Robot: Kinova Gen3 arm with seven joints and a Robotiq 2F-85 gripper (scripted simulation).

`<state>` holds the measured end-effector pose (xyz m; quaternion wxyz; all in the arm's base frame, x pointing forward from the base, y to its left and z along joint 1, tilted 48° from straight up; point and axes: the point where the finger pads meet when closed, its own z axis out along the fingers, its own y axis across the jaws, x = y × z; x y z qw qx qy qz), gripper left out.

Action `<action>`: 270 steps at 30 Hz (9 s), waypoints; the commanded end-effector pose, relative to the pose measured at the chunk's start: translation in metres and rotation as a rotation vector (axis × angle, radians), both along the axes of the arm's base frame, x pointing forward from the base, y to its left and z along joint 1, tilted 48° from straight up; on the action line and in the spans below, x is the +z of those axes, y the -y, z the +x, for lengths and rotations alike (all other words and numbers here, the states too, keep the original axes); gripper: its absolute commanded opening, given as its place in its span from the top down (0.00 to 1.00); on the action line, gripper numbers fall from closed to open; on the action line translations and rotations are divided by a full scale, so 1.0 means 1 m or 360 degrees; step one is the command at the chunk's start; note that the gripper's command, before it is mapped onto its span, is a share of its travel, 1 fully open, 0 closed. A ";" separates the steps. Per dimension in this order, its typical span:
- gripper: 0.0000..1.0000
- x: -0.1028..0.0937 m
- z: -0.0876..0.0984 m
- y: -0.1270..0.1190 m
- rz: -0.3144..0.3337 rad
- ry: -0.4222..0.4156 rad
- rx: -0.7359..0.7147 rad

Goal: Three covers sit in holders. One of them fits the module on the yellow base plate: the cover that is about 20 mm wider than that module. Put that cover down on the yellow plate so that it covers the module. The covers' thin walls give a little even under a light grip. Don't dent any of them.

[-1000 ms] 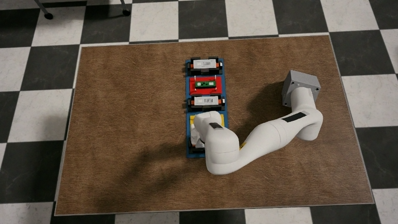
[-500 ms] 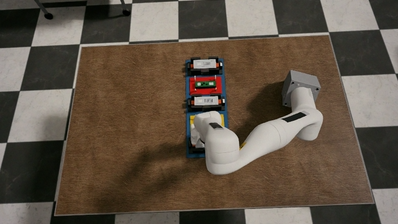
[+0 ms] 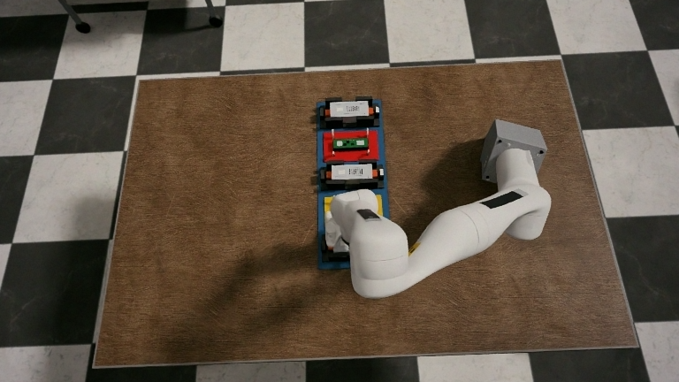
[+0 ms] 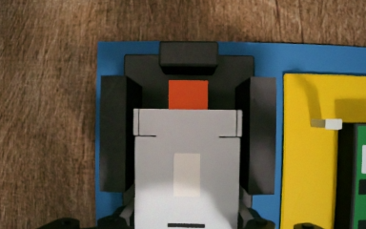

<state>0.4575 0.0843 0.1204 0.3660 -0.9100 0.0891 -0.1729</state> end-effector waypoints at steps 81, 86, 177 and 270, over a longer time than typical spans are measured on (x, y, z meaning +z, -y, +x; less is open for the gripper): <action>0.00 0.072 -0.040 0.069 -0.0001 0.0001 -0.0002; 0.00 0.071 -0.040 0.068 -0.0001 0.0001 -0.0002; 0.00 -0.065 -0.045 0.198 -0.0002 0.0001 -0.0002; 0.00 -0.240 -0.052 0.375 -0.0003 0.0001 -0.0002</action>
